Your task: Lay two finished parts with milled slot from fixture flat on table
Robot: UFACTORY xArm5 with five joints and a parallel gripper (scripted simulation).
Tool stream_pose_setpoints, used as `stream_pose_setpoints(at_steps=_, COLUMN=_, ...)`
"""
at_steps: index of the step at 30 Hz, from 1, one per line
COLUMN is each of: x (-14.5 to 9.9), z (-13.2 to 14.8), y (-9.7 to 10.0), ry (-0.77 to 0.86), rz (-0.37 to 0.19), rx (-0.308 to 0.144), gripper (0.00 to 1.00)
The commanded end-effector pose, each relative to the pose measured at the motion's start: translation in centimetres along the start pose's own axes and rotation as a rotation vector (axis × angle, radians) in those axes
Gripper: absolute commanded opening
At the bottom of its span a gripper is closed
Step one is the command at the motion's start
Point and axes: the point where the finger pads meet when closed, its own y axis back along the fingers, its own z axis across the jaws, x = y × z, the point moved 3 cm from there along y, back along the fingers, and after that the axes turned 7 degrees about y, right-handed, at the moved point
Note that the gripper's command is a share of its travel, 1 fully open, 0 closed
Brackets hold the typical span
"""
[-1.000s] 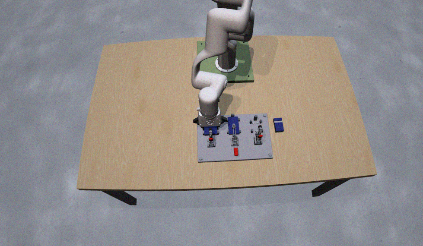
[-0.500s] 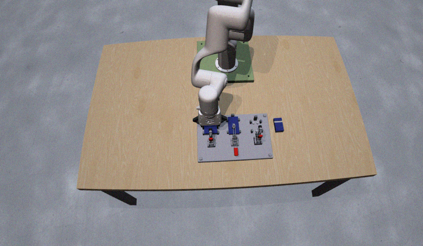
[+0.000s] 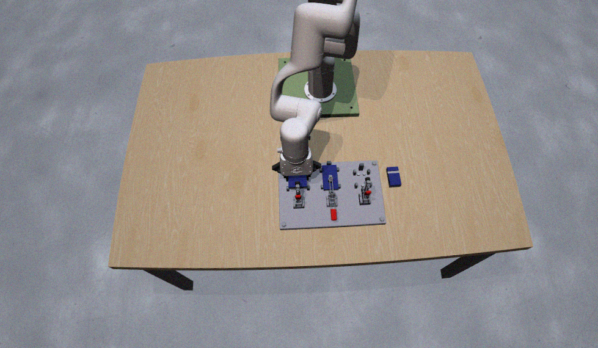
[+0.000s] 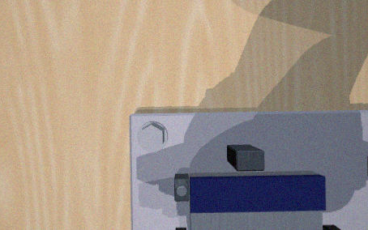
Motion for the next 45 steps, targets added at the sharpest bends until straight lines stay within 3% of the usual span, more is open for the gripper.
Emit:
stream_pose_setpoints(at_steps=1, x=-0.1, z=0.0, y=0.5, ry=0.000, rz=-0.004, rx=0.001, gripper=0.00)
stream_pose_setpoints(at_steps=28, x=-0.1, z=0.0, y=1.2, ry=0.000, rz=-0.004, rx=0.001, gripper=0.00)
stream_pose_setpoints(at_steps=45, x=0.5, z=0.0, y=3.7, ry=0.000, rz=-0.004, rx=0.002, gripper=0.00)
